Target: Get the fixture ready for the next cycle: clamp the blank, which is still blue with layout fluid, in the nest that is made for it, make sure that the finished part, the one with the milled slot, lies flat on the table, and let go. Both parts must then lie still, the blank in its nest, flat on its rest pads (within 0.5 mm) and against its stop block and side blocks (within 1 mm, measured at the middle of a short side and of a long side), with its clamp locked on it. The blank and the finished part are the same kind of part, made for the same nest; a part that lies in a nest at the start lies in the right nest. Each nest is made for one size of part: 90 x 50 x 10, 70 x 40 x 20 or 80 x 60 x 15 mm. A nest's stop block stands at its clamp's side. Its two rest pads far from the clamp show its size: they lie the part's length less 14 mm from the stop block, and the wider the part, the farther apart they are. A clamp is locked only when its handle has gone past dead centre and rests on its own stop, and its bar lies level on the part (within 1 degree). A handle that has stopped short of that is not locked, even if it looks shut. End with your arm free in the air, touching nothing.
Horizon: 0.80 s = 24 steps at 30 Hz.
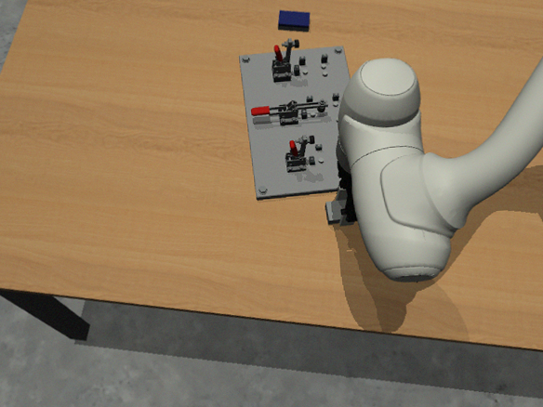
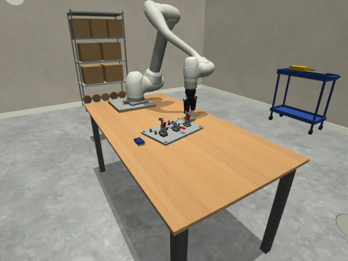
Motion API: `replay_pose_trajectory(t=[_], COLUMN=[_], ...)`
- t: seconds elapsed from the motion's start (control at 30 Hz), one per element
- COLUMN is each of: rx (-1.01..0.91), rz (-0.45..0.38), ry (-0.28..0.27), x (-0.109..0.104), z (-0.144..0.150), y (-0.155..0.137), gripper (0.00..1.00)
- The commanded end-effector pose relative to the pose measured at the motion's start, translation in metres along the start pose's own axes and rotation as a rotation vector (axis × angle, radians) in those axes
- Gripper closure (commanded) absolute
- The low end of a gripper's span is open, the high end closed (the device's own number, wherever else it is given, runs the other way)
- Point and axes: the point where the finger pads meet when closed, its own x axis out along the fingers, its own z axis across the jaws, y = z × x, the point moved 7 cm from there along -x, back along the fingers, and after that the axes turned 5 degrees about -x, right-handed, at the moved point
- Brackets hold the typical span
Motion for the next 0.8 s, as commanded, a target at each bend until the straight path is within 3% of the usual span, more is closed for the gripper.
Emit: replay_pose_trajectory(t=[0.0,0.7,0.73,0.77], rx=[0.005,0.005,0.005,0.005], rz=[-0.004,-0.004,-0.004,-0.004], ry=[0.005,0.005,0.005,0.005], x=[0.0062,0.008,0.008,0.008], z=[-0.0042,-0.0042,-0.0042,-0.0042], y=[-0.002,-0.002,-0.002,-0.002], gripper=[1.0,1.0,0.6,0.6])
